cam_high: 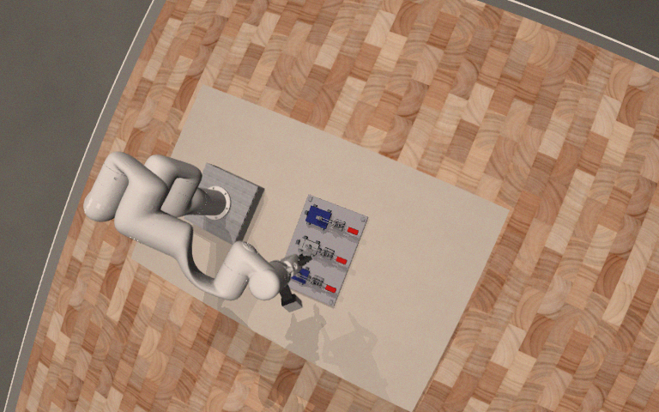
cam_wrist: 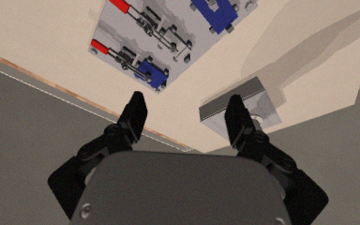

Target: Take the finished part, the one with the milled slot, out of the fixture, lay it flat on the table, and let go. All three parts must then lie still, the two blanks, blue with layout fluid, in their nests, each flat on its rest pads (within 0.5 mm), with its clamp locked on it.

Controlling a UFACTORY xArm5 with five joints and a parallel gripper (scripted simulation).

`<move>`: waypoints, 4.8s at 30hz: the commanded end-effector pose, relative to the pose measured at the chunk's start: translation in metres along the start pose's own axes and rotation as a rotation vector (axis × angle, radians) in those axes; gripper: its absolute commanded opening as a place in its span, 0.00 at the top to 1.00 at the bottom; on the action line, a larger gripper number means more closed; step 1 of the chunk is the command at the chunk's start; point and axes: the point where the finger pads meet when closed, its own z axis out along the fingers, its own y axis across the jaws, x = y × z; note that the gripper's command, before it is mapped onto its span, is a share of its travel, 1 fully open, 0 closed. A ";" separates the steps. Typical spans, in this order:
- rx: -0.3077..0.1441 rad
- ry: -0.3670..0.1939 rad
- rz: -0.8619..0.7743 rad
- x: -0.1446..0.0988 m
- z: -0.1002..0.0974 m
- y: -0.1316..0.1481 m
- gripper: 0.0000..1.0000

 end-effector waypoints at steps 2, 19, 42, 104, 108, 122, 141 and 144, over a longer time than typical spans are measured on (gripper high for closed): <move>-0.009 -0.014 0.166 0.008 0.010 0.006 0.00; -0.066 -0.063 0.724 0.026 0.051 0.031 0.00; -0.115 -0.085 1.082 0.035 0.078 0.049 0.00; -0.115 -0.085 1.081 0.035 0.078 0.049 0.00; -0.112 -0.084 1.062 0.035 0.078 0.048 0.00; -0.058 -0.059 0.657 0.022 0.071 0.031 0.00; 0.003 0.004 -0.022 -0.003 0.060 0.005 0.00; 0.009 0.014 -0.116 -0.006 0.059 0.001 0.00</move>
